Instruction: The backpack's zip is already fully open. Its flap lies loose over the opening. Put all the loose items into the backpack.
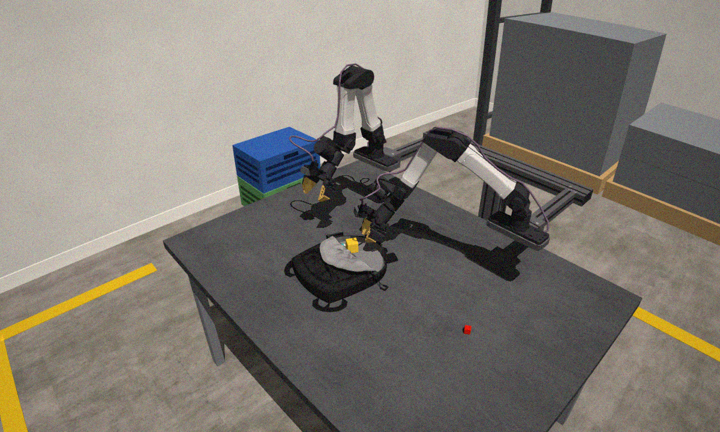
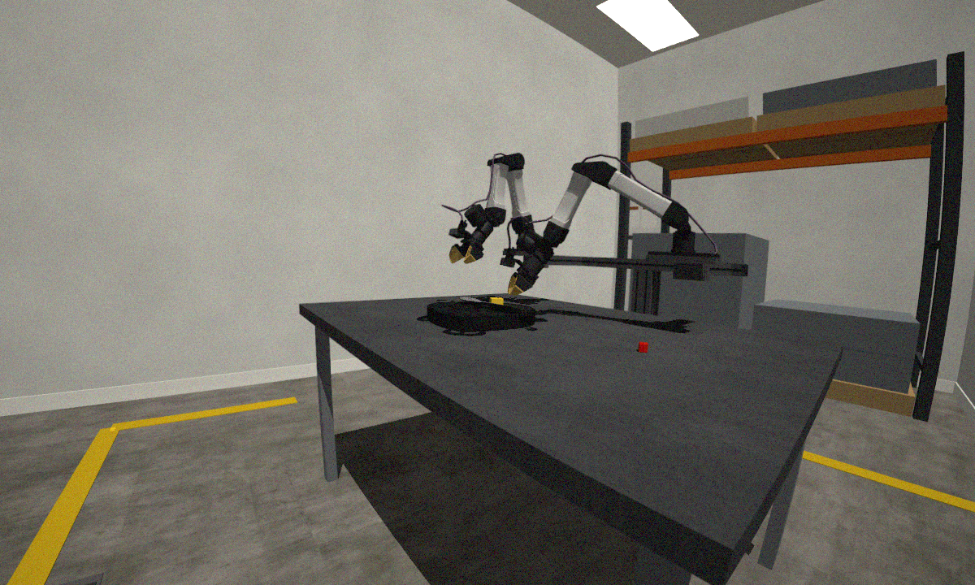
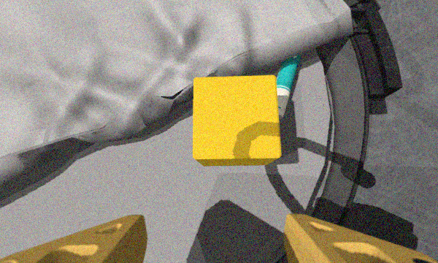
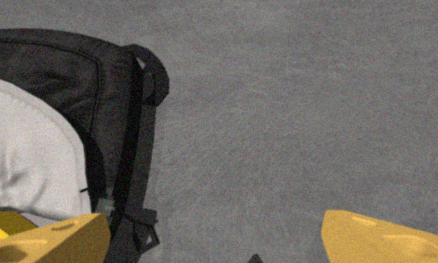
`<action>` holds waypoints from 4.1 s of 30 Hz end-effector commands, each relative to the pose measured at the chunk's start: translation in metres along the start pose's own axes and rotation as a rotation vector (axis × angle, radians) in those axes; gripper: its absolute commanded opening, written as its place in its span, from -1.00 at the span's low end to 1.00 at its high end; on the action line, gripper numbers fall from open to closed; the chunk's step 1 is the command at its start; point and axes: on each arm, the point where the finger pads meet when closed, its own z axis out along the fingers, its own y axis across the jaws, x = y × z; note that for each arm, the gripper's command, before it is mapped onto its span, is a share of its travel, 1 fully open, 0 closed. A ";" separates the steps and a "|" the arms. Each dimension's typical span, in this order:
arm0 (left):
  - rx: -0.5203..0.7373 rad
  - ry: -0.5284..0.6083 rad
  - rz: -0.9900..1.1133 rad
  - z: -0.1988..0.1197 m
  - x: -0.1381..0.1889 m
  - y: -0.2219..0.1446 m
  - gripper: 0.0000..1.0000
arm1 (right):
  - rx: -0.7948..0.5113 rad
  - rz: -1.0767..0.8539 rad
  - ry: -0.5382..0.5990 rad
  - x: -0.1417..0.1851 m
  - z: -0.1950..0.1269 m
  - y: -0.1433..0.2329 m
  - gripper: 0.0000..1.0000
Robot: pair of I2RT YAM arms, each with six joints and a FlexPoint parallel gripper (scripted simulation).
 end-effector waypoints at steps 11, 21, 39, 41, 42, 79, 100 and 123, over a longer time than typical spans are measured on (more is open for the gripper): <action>0.046 -0.099 -0.057 -0.058 -0.028 -0.014 0.12 | -0.002 0.000 -0.034 -0.012 -0.001 -0.002 0.80; 0.046 -0.097 -0.057 -0.080 -0.017 -0.013 0.12 | -0.002 0.000 -0.034 -0.012 -0.001 -0.002 0.80; -0.080 -0.089 -0.213 -0.099 0.002 0.065 -0.06 | -0.002 0.000 -0.034 -0.012 -0.001 -0.002 0.80; -0.109 -0.087 -0.248 -0.105 0.008 0.083 -0.06 | -0.002 0.000 -0.034 -0.012 -0.001 -0.002 0.80; -0.124 -0.086 -0.266 -0.108 0.010 0.092 -0.06 | -0.002 0.000 -0.034 -0.012 -0.001 -0.002 0.80; -0.610 -0.014 -0.822 -0.191 0.113 0.390 -0.06 | -0.002 0.000 -0.034 -0.012 -0.001 -0.002 0.80; -0.636 -0.029 -0.856 -0.092 0.177 0.461 -0.06 | -0.002 0.000 -0.034 -0.012 -0.001 -0.002 0.80; -0.640 -0.025 -0.853 -0.077 0.196 0.458 -0.06 | -0.002 0.000 -0.034 -0.012 -0.001 -0.002 0.80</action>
